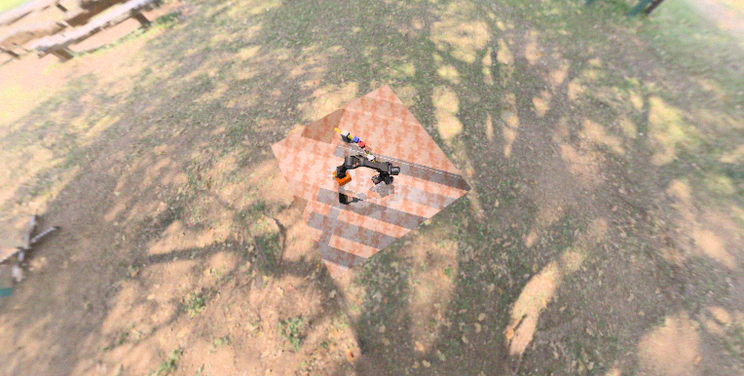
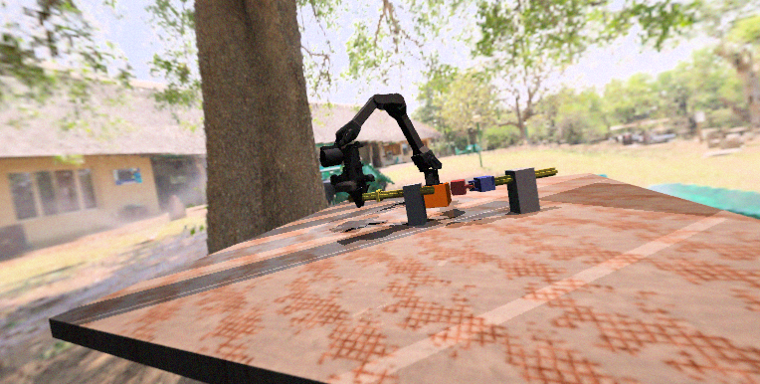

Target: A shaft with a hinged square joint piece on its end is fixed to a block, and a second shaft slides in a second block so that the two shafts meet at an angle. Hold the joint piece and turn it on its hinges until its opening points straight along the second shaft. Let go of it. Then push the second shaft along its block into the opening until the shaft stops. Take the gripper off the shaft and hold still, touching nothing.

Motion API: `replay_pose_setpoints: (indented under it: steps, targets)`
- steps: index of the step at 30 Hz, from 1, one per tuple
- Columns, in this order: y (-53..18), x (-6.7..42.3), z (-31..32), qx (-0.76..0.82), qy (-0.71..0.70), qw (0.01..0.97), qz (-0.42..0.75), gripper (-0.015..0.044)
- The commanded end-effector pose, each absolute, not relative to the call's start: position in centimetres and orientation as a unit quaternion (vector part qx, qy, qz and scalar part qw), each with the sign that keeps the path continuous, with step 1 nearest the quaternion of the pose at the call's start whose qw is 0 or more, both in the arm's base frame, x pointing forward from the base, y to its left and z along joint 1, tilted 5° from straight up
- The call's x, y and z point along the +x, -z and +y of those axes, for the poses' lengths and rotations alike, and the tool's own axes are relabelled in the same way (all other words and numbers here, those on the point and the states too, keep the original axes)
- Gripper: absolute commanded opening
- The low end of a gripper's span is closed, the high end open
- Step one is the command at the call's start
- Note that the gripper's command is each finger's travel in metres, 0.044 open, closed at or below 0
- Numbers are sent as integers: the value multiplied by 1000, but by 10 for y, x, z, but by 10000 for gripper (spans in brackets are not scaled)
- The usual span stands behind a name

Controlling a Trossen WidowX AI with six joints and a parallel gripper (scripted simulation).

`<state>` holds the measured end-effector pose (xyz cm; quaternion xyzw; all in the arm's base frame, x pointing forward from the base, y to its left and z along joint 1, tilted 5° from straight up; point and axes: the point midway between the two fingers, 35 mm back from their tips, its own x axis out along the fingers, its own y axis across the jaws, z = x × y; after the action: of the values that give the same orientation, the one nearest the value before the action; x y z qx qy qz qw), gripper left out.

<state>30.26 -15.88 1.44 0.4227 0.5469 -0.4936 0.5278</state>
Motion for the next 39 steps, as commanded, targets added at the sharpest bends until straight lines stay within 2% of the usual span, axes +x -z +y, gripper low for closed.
replay_pose_setpoints:
  steps: [1, 12, 19, 20, 39]
  targets:
    - [-14, 302, -159, 422, 495, 528, 546, 82]
    - [-13, 303, -160, 433, 484, 538, 537, 67]
    - [-14, 303, -159, 429, 488, 533, 542, 20]
    - [-14, 303, -159, 429, 488, 533, 542, 0]
    - [-11, 299, -138, 434, 484, 537, 538, 0]
